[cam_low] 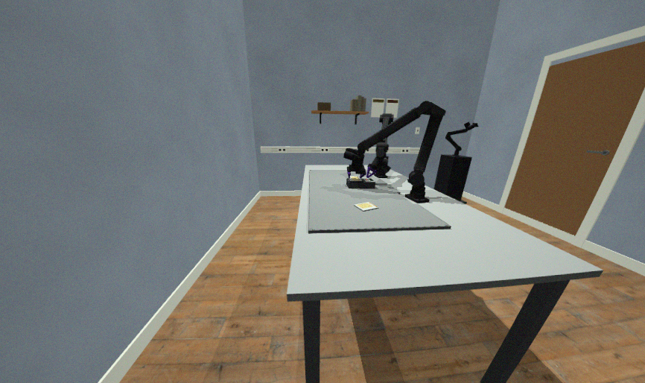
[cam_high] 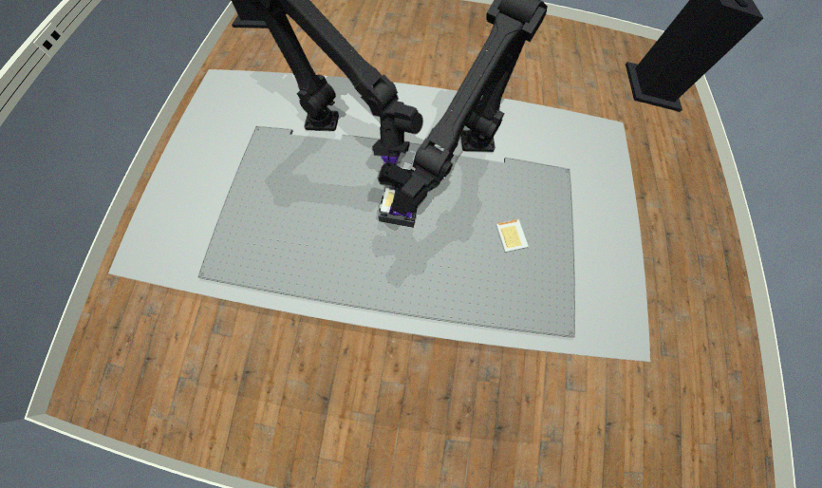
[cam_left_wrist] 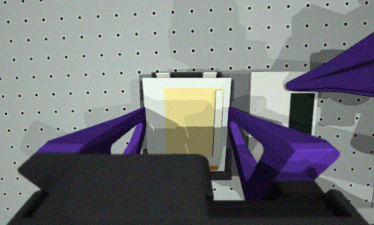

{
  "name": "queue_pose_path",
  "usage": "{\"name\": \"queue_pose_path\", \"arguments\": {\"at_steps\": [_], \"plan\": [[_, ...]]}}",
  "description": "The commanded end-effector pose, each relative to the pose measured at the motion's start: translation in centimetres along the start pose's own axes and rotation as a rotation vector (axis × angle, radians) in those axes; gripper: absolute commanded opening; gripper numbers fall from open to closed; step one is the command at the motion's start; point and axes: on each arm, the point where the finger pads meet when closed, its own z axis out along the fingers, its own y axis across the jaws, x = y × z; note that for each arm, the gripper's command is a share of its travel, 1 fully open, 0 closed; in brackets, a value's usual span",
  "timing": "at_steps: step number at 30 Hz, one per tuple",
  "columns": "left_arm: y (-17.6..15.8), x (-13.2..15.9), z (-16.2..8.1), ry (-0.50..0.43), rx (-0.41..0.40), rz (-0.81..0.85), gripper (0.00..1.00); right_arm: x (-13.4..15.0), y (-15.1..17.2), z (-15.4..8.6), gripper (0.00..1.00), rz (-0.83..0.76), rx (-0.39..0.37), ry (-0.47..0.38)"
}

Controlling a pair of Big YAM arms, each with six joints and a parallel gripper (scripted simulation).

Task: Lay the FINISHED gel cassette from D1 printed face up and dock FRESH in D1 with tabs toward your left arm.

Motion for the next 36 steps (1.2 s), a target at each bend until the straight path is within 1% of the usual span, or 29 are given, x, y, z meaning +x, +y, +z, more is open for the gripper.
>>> {"name": "queue_pose_path", "arguments": {"at_steps": [1, 36], "plan": [[0.15, 0.54, -0.22, 0.033, 0.008, -0.025, 0.0, -4.08, 4.35, 3.81, 0.0, -0.069, -0.123, -0.093], [0.24, 0.64, 0.17, 0.094, 0.022, -0.042, 0.0, -4.08, 4.35, 3.81, 0.0, -0.069, -0.123, -0.093]]}}
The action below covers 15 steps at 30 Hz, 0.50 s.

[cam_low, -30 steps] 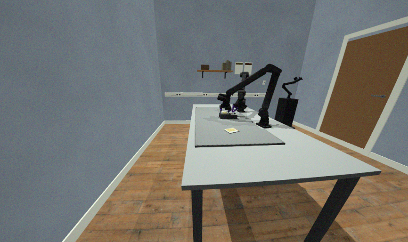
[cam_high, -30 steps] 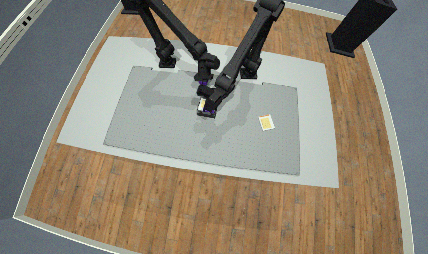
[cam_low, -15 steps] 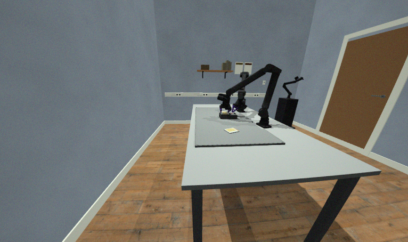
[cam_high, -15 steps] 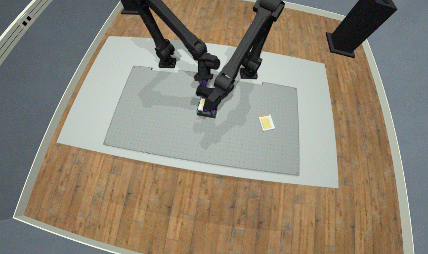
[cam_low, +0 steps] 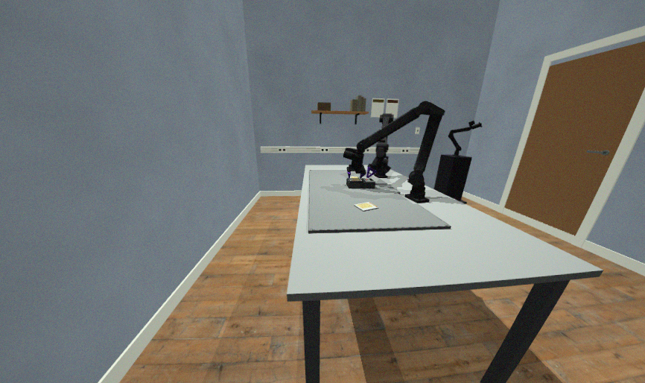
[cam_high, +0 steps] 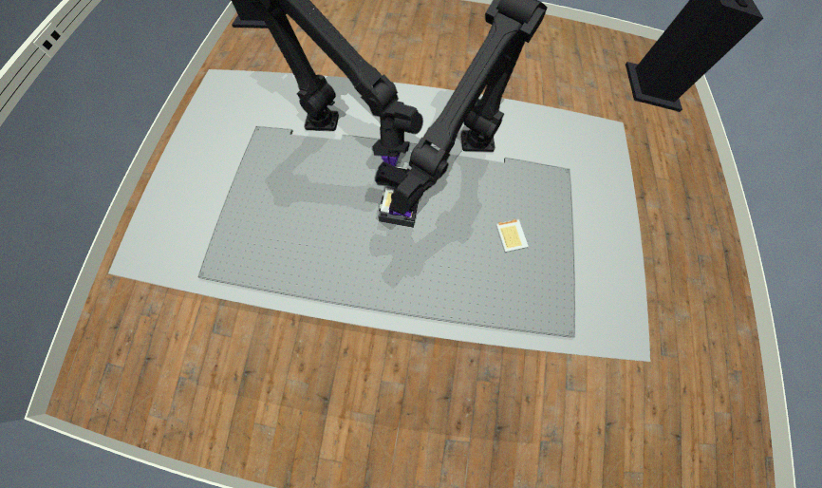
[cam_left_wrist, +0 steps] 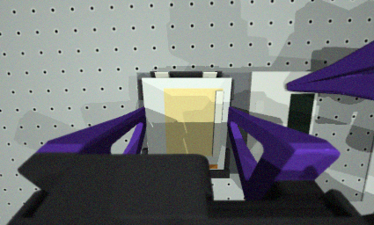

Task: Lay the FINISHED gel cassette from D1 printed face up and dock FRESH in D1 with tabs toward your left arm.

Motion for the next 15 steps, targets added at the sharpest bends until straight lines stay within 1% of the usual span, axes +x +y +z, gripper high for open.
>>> {"name": "queue_pose_path", "arguments": {"at_steps": [1, 15], "plan": [[0.32, 0.61, 0.12, 0.04, 0.014, -0.03, 0.0, -4.08, 4.35, 3.81, 0.0, -0.069, -0.123, -0.093], [0.36, 0.64, 0.24, 0.06, 0.015, -0.032, 0.0, -4.08, 4.35, 3.81, 0.0, -0.069, -0.123, -0.093]]}}
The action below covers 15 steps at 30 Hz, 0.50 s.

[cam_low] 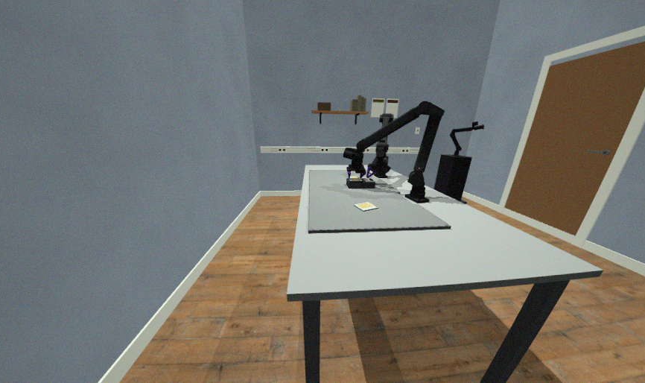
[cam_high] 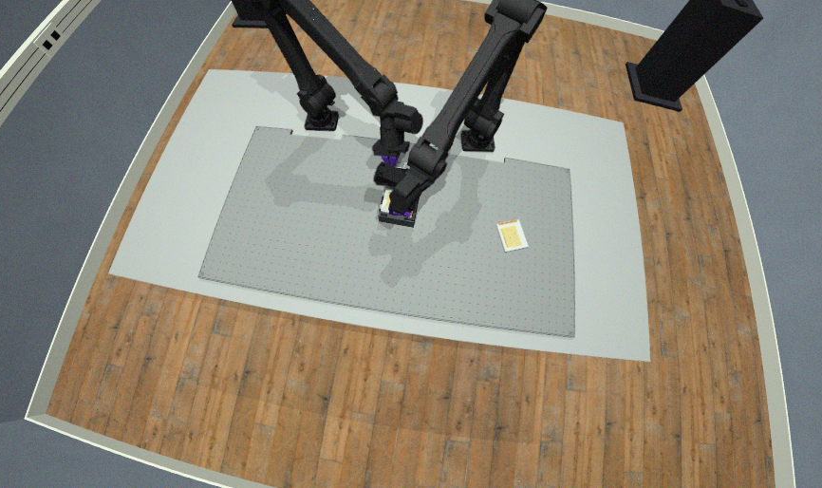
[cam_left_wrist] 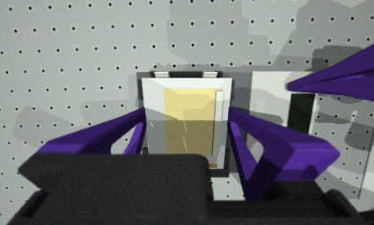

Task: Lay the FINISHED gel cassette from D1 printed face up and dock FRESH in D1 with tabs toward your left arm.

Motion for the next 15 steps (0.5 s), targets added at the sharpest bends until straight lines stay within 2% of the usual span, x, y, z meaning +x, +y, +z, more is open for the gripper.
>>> {"name": "queue_pose_path", "arguments": {"at_steps": [1, 15], "plan": [[0.36, 0.64, 0.23, 0.036, 0.014, -0.03, 0.0, -4.08, 4.35, 3.81, 0.0, -0.069, -0.123, -0.093], [0.42, 0.68, 0.4, 0.062, 0.014, -0.031, 0.0, -4.08, 4.35, 3.81, 0.0, -0.069, -0.123, -0.093]]}}
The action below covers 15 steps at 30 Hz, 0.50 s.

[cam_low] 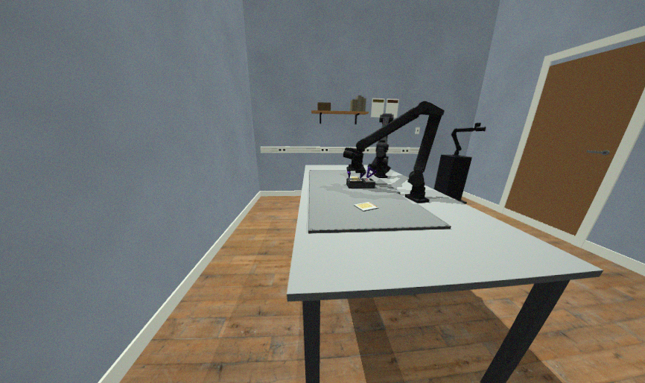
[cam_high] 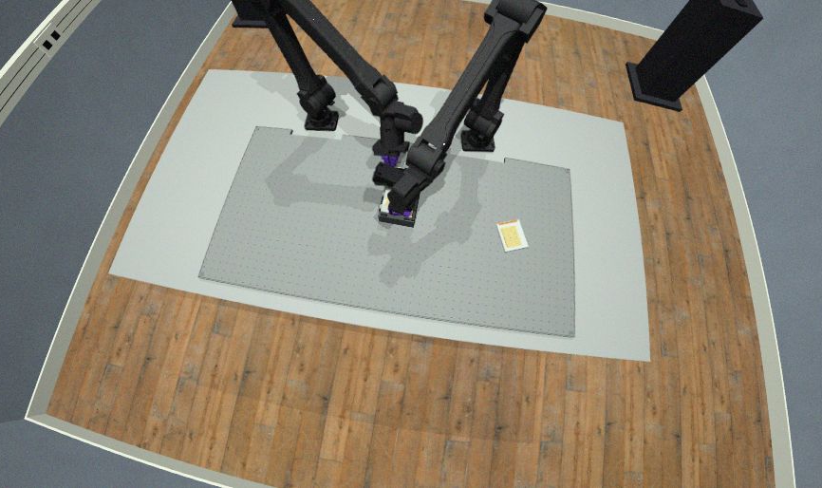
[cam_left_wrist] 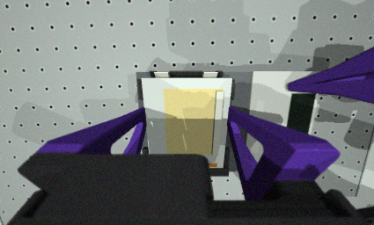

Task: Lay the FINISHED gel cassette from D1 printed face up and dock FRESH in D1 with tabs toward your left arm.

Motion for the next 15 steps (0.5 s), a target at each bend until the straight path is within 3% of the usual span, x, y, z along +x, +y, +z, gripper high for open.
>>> {"name": "queue_pose_path", "arguments": {"at_steps": [1, 15], "plan": [[0.42, 0.68, 0.4, 0.039, 0.014, -0.03, 0.0, -4.08, 4.35, 3.81, 0.0, -0.069, -0.123, -0.093], [0.48, 0.72, 0.56, 0.064, 0.014, -0.031, 0.0, -4.08, 4.35, 3.81, 0.0, -0.069, -0.123, -0.093]]}}
